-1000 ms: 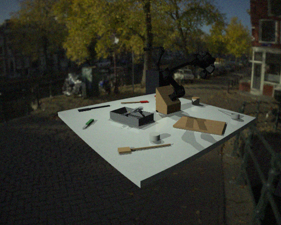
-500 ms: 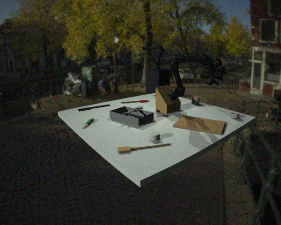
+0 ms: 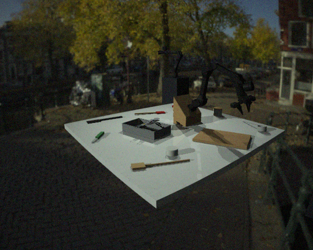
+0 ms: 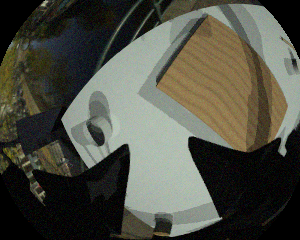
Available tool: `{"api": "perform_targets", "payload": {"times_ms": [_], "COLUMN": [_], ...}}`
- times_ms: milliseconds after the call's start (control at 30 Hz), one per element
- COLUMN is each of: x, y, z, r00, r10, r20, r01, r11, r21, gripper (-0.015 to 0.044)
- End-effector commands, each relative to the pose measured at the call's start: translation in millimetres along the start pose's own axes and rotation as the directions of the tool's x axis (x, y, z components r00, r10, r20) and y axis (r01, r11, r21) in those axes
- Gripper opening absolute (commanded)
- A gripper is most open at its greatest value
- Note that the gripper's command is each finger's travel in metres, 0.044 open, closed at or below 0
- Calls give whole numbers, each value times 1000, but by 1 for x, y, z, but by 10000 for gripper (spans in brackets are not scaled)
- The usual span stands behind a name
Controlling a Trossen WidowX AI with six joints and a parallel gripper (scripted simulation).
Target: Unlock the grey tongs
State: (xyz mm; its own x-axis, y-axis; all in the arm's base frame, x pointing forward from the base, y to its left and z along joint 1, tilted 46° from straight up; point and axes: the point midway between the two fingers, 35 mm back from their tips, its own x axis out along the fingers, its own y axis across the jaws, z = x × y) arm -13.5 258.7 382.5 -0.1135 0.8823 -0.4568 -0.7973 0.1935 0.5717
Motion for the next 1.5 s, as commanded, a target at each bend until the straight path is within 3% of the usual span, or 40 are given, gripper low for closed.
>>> {"api": "perform_targets", "payload": {"times_ms": [0, 333, 733, 1000, 1200, 1467], "x": [21, 41, 12, -38, -89, -125], "y": [-35, -156, -341, -456, -532, -575], "z": [19, 67, 75, 36, -21, -76], "r00": [993, 908, 744, 659, 610, 601], "r10": [-115, -415, -664, -726, -736, -715], "r20": [21, 48, -70, -198, -295, -359], "r01": [115, 412, 665, 749, 787, 791], "r11": [993, 908, 729, 609, 517, 467], "r21": [15, 73, 161, 261, 337, 395], "gripper": [260, 260, 260, 260, 260, 260]}}
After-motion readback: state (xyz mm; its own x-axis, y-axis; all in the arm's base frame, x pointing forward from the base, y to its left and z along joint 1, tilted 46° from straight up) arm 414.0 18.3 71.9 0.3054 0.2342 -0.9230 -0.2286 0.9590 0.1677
